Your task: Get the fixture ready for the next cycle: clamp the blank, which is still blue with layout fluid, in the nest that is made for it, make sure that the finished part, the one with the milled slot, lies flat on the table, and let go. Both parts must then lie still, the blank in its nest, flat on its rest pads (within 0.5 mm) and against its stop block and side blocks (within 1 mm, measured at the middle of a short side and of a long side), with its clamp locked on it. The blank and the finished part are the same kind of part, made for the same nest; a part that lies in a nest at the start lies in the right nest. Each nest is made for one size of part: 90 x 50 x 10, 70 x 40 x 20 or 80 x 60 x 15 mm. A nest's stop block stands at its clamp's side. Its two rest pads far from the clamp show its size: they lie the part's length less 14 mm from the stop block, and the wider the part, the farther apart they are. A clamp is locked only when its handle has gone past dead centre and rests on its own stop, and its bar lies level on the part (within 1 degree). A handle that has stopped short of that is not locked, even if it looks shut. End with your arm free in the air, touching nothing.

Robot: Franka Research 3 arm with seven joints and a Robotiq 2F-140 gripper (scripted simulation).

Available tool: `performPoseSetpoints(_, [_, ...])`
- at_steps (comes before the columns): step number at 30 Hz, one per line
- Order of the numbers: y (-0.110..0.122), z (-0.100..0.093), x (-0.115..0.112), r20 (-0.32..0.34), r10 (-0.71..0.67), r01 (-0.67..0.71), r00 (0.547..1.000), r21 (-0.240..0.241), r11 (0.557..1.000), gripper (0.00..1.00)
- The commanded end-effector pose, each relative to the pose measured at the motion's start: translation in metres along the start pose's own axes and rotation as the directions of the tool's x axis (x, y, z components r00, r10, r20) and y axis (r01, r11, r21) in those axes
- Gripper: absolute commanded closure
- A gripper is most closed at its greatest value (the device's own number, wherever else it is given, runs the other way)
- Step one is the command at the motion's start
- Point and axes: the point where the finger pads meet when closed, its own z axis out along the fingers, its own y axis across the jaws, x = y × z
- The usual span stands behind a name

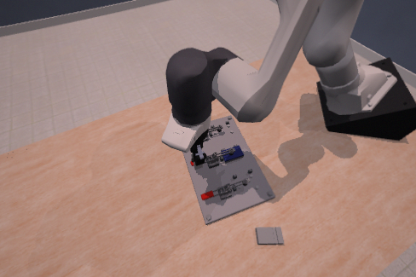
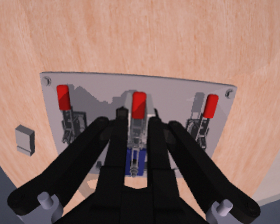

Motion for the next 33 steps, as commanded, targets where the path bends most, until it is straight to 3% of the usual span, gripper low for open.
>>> performPoseSetpoints(1, [0.0001,0.0029,0.0009,-0.002,0.003,-0.003,1.0,0.002,1.0,1.0])
performPoseSetpoints(9, [0.0001,0.0029,0.0009,-0.002,0.003,-0.003,1.0,0.002,1.0,1.0])
performPoseSetpoints(10, [0.0001,0.0029,0.0009,-0.002,0.003,-0.003,1.0,0.002,1.0,0.72])
performPoseSetpoints(33, [0.0001,0.0029,0.0009,-0.002,0.003,-0.003,1.0,0.002,1.0,0.72])
